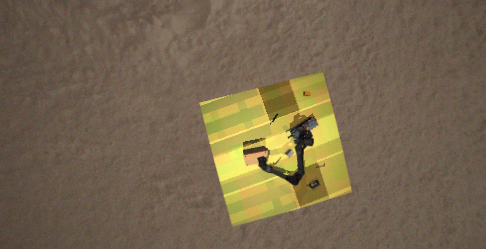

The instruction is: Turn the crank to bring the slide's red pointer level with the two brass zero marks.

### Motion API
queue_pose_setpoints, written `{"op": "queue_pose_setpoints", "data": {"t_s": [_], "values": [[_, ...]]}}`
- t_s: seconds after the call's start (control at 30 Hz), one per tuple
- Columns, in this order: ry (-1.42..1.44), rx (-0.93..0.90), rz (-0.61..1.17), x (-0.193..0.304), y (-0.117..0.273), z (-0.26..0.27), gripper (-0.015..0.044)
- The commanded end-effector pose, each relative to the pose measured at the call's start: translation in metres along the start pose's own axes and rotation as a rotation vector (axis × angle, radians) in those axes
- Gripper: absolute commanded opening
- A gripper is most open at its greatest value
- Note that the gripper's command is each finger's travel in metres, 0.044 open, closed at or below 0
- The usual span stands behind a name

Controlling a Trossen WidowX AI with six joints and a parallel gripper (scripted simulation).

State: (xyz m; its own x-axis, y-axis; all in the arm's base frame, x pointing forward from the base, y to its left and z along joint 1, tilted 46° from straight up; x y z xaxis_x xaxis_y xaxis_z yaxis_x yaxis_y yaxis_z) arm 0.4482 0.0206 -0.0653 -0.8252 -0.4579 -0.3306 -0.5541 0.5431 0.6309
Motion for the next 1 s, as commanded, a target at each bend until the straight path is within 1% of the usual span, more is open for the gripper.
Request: {"op": "queue_pose_setpoints", "data": {"t_s": [0.0,0.03,0.7,0.97], "values": [[0.0,0.0,0.0,0.0,0.0,0.0001,0.002],[0.0,0.0,0.0,0.0,0.0,0.0001,0.0],[0.0,-0.001,0.0,0.0,0.0,0.0001,0.0],[0.0,-0.001,0.0,0.0,0.0,0.0001,0.021]]}}
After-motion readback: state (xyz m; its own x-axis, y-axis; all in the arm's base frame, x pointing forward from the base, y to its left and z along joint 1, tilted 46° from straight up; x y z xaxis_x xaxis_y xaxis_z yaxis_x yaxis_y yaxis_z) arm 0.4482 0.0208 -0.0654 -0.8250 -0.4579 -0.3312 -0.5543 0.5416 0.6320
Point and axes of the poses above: the point midway between the two fingers, 35 mm back from their tips, its own y axis back along the fingers, its own z axis across the jaws, x = y × z, the point moved 2 cm from there along y, back along the fingers, and after that the axes turned 2 degrees about y, right-handed, at the moved point
